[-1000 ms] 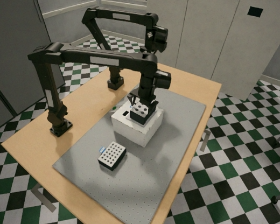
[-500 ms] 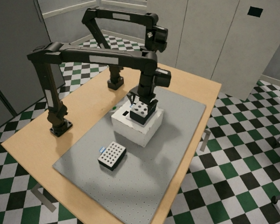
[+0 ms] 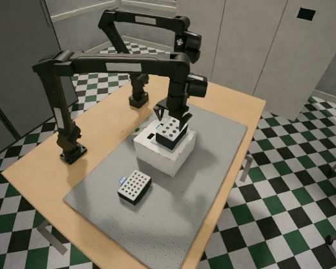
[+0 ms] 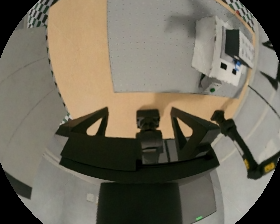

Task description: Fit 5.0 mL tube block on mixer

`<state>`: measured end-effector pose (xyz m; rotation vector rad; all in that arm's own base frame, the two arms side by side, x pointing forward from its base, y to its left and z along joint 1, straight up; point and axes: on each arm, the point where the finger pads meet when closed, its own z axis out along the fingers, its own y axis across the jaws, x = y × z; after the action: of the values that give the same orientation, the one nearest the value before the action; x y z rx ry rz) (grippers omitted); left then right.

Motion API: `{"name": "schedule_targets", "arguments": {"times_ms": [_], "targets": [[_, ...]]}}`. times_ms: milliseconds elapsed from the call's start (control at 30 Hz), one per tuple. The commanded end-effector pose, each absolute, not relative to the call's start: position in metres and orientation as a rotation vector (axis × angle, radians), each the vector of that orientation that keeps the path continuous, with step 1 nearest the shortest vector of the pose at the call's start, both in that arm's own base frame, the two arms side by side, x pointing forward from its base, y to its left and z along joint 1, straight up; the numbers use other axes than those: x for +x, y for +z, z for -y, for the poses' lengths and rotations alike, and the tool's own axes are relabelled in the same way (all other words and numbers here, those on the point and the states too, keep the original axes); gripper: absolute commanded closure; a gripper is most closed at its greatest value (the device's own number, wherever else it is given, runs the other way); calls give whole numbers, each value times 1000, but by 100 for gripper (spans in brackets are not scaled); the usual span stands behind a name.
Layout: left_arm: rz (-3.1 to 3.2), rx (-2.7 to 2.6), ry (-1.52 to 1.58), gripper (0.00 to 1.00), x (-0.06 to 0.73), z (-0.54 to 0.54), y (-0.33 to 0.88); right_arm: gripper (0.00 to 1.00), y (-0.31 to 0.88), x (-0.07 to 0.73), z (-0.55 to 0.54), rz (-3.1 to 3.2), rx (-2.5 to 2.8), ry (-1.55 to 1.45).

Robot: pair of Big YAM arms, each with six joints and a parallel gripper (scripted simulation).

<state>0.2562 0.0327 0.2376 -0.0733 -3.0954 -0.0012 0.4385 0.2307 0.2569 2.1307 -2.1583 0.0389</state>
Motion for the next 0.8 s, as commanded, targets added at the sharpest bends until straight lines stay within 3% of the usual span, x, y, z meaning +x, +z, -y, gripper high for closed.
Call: {"name": "schedule_targets", "arguments": {"times_ms": [0,767], "targets": [[3139,-61,-8,0,265,-35,255,0,269,457,-234,2184,2144,48],[3170,-62,-17,0,272,-36,268,0,260,435,-224,2174,2101,33]]}}
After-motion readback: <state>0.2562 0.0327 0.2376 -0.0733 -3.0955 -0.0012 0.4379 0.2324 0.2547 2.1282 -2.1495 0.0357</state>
